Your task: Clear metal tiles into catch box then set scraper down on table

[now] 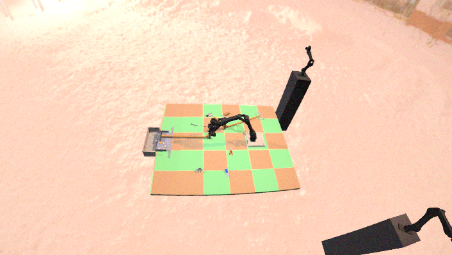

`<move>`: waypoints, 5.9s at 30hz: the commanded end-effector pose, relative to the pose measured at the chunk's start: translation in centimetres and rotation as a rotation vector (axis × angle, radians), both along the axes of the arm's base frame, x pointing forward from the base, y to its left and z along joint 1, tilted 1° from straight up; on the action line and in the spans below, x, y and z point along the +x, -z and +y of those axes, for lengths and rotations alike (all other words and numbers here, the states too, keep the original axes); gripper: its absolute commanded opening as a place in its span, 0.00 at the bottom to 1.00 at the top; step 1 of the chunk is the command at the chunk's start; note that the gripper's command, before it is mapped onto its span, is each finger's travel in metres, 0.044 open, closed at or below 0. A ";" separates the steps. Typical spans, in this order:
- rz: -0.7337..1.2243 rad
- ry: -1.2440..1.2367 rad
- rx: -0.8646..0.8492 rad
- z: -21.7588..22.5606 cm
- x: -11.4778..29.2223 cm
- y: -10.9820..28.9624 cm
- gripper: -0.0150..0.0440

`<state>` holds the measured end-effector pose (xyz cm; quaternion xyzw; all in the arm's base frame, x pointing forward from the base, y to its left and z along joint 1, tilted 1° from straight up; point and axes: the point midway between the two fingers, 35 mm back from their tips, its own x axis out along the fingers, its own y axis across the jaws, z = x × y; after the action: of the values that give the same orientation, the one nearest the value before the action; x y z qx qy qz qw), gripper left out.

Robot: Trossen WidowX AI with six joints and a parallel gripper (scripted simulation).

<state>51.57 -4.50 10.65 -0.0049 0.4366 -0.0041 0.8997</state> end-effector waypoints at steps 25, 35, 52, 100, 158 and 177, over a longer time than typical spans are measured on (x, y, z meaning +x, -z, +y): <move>-0.022 -0.003 0.000 -0.2 -4.1 -1.5 0.25; -0.022 -0.003 0.000 -0.3 -5.6 -1.6 0.25; -0.023 -0.002 0.000 -0.3 -8.3 -1.5 0.25; -0.025 0.000 0.000 0.2 -15.8 -0.1 0.25; -0.227 0.008 0.035 -0.2 -20.0 -11.5 1.00; -0.619 -0.038 0.036 0.3 -23.7 -25.0 1.00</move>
<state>29.04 -4.55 33.01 0.0080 0.1803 0.0139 0.9835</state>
